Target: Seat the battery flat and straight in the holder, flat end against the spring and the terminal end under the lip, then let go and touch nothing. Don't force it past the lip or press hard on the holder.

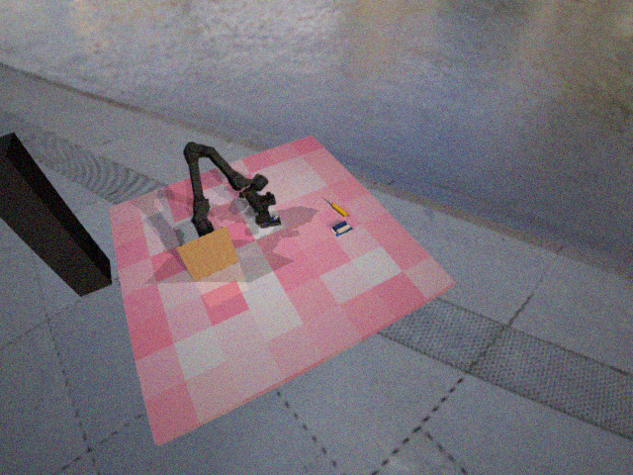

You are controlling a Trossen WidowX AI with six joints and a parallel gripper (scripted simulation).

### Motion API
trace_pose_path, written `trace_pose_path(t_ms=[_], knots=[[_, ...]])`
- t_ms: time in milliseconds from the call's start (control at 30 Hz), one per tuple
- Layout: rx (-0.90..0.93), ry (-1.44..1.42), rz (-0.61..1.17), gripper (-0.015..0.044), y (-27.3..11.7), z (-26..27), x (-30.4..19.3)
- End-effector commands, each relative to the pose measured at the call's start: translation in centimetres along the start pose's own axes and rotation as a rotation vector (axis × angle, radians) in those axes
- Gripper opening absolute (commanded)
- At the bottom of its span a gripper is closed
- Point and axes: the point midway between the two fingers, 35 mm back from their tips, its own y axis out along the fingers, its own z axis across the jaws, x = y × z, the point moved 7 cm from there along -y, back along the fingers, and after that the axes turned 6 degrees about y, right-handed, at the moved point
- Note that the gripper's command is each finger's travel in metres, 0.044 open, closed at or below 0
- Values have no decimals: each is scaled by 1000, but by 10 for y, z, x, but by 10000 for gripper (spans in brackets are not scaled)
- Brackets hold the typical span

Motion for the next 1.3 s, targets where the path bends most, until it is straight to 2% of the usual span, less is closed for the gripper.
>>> trace_pose_path(t_ms=[0, 1267], knots=[[-19, -3, 40, 70, 4, -3, -2], [-65, -44, 257, 70, 11, 4, 16]])
